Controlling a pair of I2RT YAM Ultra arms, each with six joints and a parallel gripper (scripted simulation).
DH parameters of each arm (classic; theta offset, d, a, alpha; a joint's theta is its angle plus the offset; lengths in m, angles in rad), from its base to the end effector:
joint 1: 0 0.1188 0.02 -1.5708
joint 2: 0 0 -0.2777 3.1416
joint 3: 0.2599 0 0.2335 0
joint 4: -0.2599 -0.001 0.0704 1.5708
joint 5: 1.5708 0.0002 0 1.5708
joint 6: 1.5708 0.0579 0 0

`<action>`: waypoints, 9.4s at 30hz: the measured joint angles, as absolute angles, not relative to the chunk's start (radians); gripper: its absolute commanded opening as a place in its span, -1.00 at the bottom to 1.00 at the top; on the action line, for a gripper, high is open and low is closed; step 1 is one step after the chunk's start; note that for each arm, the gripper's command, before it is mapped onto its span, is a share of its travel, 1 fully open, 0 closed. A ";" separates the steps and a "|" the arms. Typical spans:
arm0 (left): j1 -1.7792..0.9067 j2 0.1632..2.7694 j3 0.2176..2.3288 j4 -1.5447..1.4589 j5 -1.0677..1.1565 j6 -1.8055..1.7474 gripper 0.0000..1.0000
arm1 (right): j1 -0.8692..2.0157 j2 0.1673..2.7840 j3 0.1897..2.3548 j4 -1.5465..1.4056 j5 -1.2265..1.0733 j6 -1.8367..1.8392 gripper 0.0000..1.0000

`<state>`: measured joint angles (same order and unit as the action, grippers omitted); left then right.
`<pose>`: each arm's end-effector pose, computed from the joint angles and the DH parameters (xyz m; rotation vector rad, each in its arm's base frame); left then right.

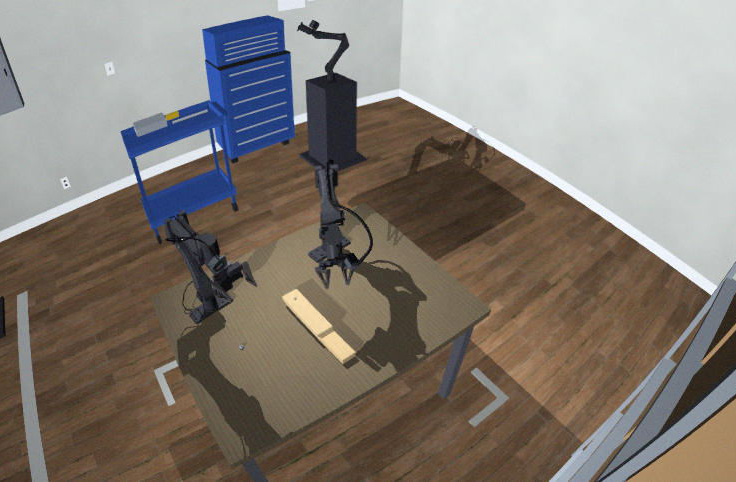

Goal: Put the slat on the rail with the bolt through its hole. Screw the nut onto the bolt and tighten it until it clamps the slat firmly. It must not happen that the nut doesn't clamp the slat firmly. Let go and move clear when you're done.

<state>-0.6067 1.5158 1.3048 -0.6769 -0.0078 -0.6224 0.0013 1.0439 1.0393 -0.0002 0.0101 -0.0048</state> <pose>0.2627 -0.1806 0.3078 -0.0234 2.5318 -0.5107 0.2346 0.0007 0.4170 0.0031 1.5756 -0.0107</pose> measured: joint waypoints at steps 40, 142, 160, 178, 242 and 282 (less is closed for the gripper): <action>-0.072 1.098 1.082 -0.118 -0.016 -0.094 1.00 | 0.001 1.044 1.039 0.000 0.010 -0.005 1.00; -0.006 1.060 1.049 -0.002 -0.012 -0.003 1.00 | -0.045 1.390 1.039 -0.644 0.001 -1.156 1.00; -0.006 1.060 1.049 -0.002 -0.012 -0.003 1.00 | -0.061 1.501 1.040 -0.865 0.001 -1.547 1.00; -0.006 1.060 1.049 -0.002 -0.012 -0.003 1.00 | -0.070 1.572 1.040 -1.023 0.001 -1.830 1.00; -0.006 1.060 1.049 -0.002 -0.012 -0.003 1.00 | -0.070 1.603 0.991 -0.959 0.001 -1.840 1.00; -0.006 1.060 1.049 -0.002 -0.012 -0.003 1.00 | -0.070 1.644 0.933 -0.859 0.001 -1.840 1.00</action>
<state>-0.0063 1.0595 1.0489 -0.0025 -0.0116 -0.0029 -0.0700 1.6440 0.9333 -0.8585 0.0013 -1.8400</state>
